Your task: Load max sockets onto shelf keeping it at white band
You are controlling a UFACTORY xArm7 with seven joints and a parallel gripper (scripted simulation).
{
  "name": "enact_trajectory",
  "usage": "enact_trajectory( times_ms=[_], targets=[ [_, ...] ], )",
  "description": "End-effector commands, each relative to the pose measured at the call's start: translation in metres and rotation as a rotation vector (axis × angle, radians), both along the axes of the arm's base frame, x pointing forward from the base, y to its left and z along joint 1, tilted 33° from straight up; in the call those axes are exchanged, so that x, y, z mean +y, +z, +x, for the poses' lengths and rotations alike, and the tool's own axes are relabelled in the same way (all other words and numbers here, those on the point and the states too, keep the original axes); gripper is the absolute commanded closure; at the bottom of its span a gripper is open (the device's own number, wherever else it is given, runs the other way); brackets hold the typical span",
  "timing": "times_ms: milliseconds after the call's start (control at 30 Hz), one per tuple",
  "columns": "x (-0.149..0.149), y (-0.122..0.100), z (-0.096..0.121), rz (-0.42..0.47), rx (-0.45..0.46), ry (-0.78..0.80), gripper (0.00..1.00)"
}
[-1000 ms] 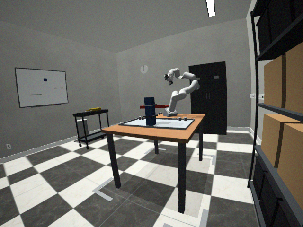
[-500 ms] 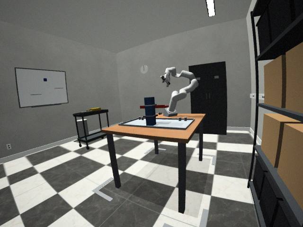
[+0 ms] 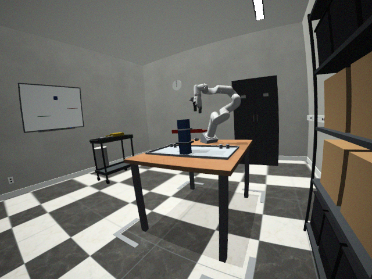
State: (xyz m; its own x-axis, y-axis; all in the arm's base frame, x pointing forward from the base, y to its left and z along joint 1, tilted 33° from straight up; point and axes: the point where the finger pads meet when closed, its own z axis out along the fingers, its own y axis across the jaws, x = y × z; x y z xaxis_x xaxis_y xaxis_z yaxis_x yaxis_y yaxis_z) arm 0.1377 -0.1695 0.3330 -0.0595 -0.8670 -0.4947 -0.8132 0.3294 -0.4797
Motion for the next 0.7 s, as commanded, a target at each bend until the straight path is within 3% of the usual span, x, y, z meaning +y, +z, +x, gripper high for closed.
enact_trajectory(
  times_ms=[0,100,433,467,567,667],
  targets=[
    [-0.002,-0.018,0.032,-0.051,0.086,0.084,0.00],
    [0.006,-0.036,0.055,-0.103,0.152,0.178,0.00],
    [0.007,-0.038,0.057,-0.108,0.158,0.187,0.00],
    [0.007,-0.038,0.057,-0.109,0.157,0.189,0.39],
    [0.009,-0.037,0.058,-0.115,0.153,0.198,0.39],
    [0.036,-0.025,0.066,-0.188,0.094,0.319,0.39]
  ],
)
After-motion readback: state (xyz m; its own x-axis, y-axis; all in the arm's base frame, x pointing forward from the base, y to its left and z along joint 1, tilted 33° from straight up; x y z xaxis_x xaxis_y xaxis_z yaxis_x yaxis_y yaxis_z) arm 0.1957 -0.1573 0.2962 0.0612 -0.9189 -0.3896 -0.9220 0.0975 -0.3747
